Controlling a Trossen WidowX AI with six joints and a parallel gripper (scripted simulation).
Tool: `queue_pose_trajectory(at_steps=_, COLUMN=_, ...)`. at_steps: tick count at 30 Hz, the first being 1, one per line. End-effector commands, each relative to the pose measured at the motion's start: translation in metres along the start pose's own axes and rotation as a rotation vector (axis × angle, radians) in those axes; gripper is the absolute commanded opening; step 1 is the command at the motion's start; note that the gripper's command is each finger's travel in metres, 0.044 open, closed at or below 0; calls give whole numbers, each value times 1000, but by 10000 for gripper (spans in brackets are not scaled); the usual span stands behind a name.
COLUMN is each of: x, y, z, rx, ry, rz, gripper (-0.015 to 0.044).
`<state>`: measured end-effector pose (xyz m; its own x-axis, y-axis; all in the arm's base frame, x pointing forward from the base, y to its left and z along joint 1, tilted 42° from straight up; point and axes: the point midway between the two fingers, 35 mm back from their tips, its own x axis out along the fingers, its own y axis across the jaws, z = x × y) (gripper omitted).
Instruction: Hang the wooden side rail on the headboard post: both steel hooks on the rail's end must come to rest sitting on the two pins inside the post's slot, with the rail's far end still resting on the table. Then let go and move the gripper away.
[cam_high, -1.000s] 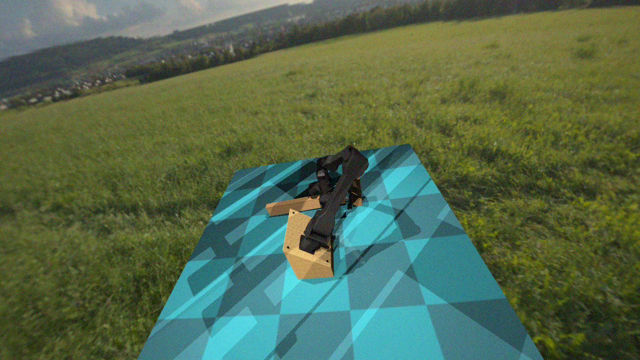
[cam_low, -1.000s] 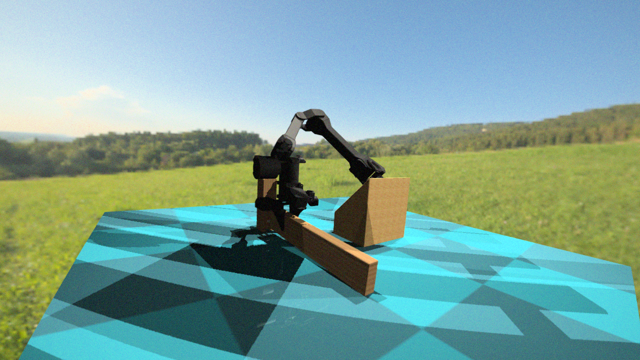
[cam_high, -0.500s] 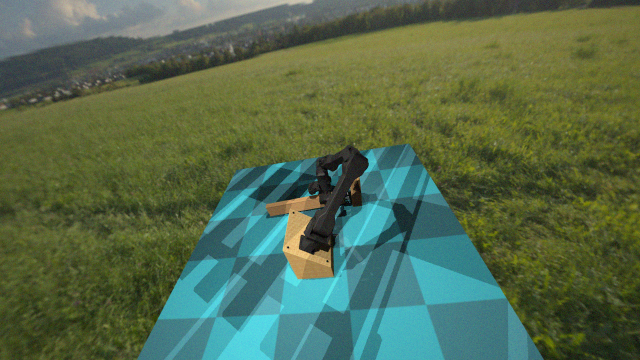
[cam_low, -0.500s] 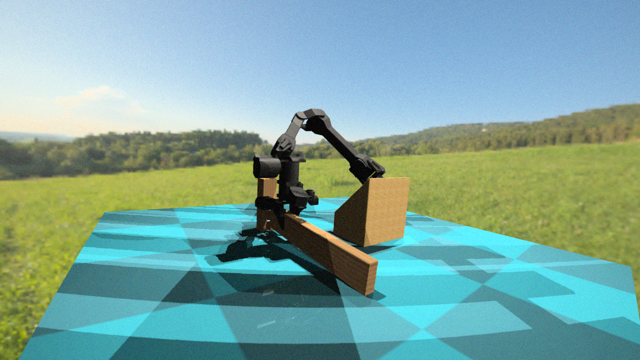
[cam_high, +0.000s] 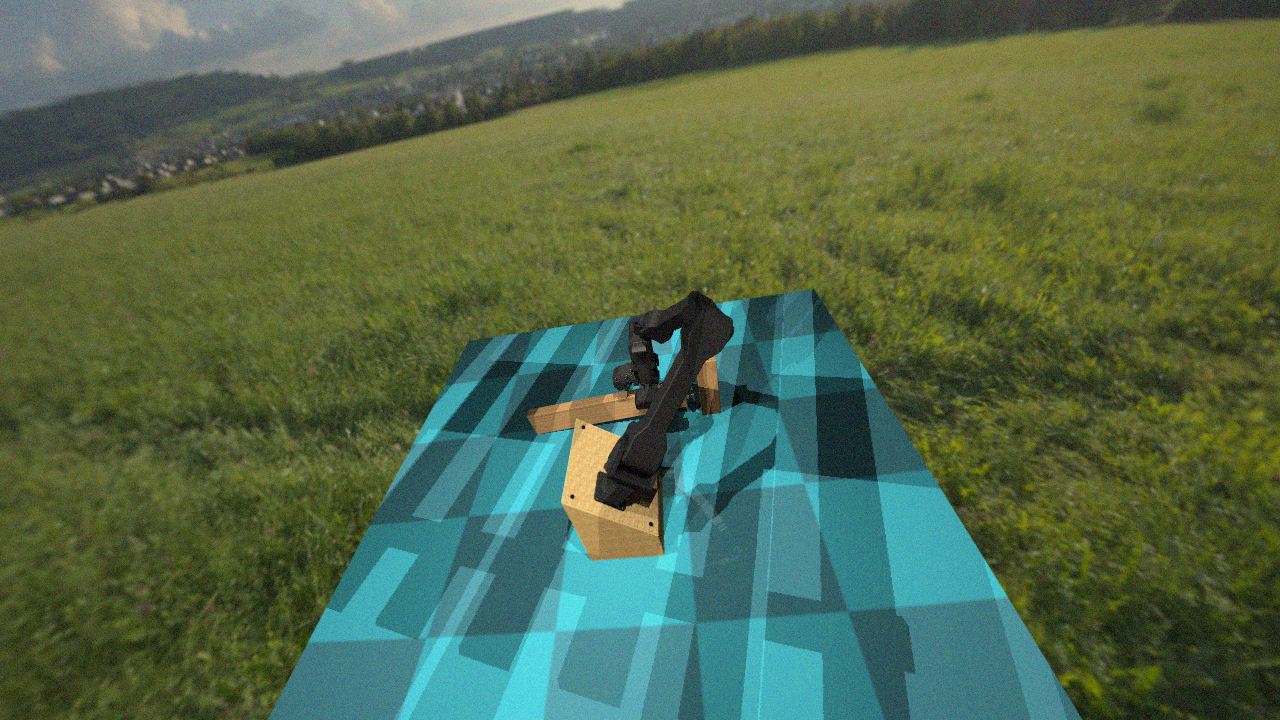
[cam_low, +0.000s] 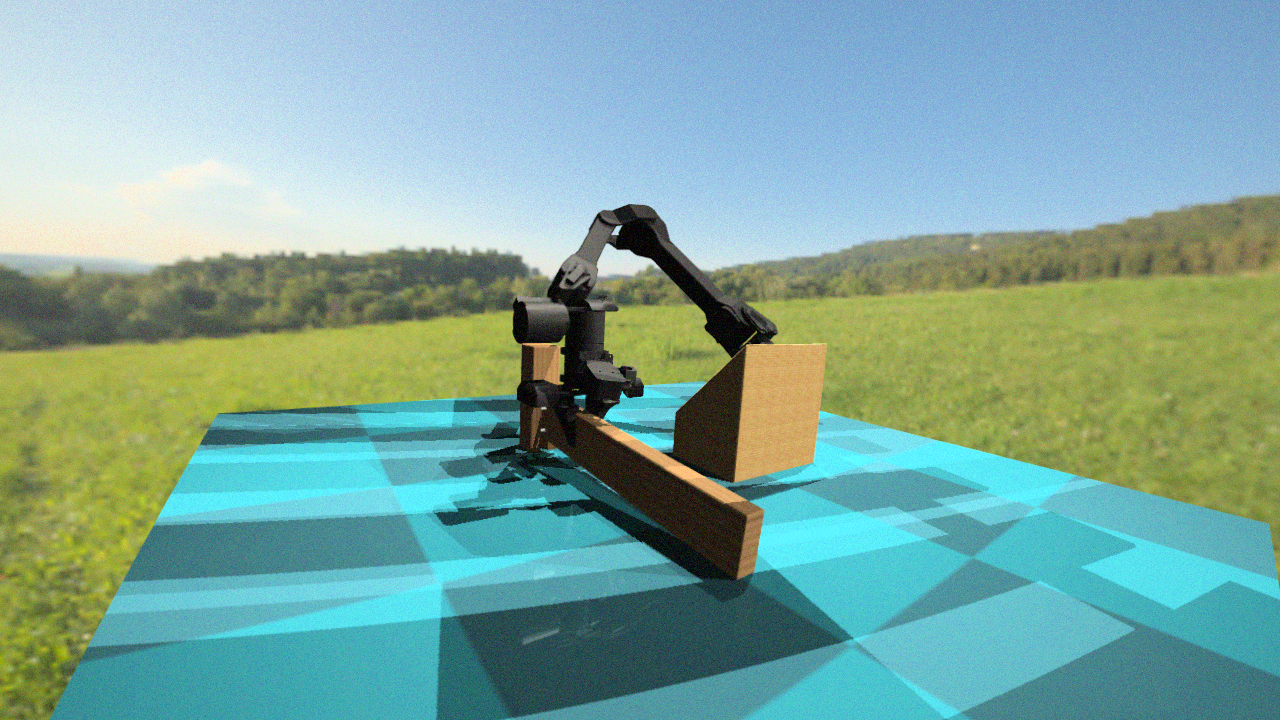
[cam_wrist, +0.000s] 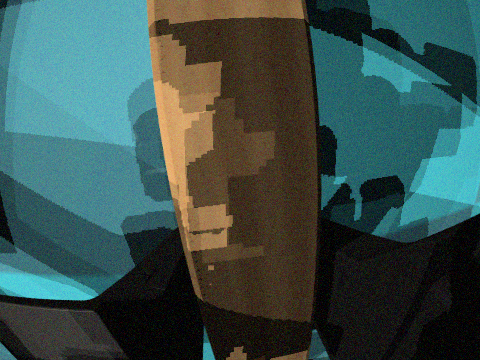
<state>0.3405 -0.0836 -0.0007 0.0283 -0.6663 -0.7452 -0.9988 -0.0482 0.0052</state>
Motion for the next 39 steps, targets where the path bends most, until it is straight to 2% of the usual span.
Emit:
queue_pose_trajectory(at_steps=1, x=-5, y=-2, z=-1, rx=5, ry=0, rz=-11, gripper=0)
queue_pose_trajectory(at_steps=39, x=-4, y=-5, z=-4, rx=5, ry=1, rz=-11, gripper=0)
